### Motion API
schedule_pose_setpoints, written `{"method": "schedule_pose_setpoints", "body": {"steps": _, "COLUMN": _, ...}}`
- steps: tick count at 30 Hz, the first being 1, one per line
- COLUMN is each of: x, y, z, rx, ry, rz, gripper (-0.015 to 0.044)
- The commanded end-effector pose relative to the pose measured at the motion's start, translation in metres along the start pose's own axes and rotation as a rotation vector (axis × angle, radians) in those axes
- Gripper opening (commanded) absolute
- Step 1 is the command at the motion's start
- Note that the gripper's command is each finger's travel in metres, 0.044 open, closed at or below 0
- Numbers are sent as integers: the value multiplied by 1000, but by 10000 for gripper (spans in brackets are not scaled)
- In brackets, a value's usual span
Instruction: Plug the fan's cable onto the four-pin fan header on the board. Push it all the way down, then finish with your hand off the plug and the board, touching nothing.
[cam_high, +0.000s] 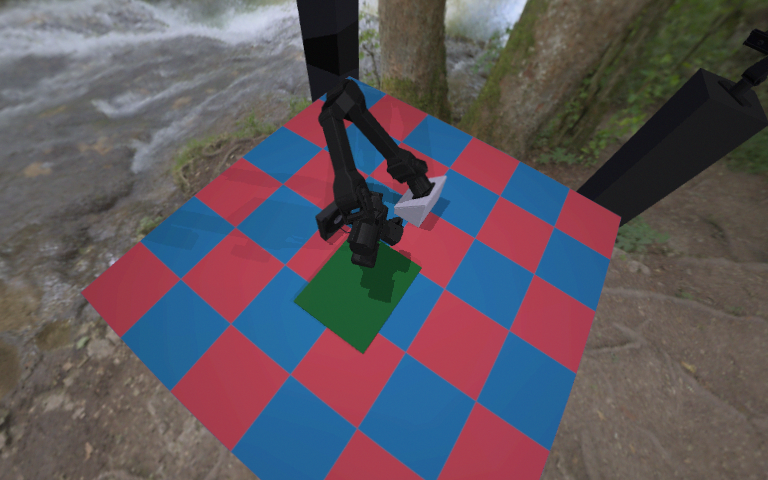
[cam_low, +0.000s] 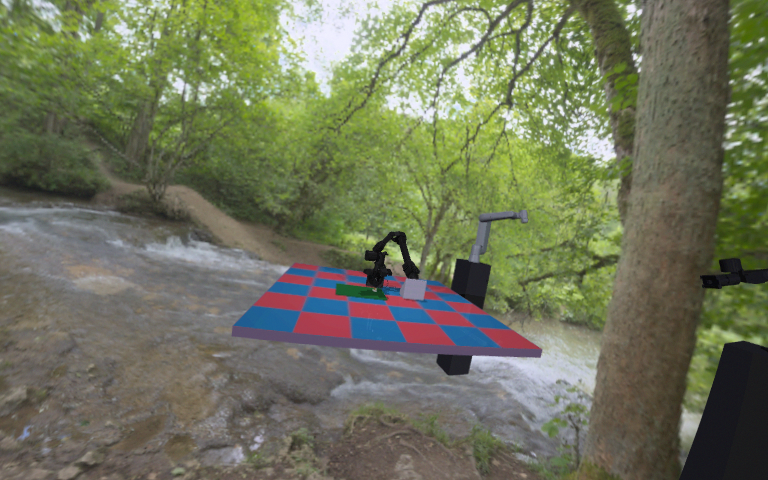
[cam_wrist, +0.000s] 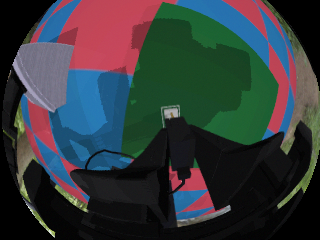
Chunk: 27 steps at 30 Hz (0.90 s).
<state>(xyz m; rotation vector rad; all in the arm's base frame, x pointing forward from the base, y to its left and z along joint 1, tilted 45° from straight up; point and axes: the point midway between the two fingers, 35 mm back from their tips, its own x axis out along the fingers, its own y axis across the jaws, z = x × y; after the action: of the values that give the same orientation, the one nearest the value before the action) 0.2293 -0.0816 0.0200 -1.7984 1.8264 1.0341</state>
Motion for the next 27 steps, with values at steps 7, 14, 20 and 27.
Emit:
{"method": "schedule_pose_setpoints", "body": {"steps": 7, "x": 1, "y": 0, "z": -1, "rx": -3, "ry": 5, "rz": 2, "gripper": 0}}
{"method": "schedule_pose_setpoints", "body": {"steps": 14, "x": 2, "y": 0, "z": -1, "rx": -3, "ry": 5, "rz": 2, "gripper": 0}}
{"method": "schedule_pose_setpoints", "body": {"steps": 20, "x": 3, "y": 0, "z": 0, "rx": -4, "ry": 5, "rz": 2, "gripper": 0}}
{"method": "schedule_pose_setpoints", "body": {"steps": 27, "x": 4, "y": 1, "z": 0, "rx": -5, "ry": 5, "rz": 2, "gripper": 0}}
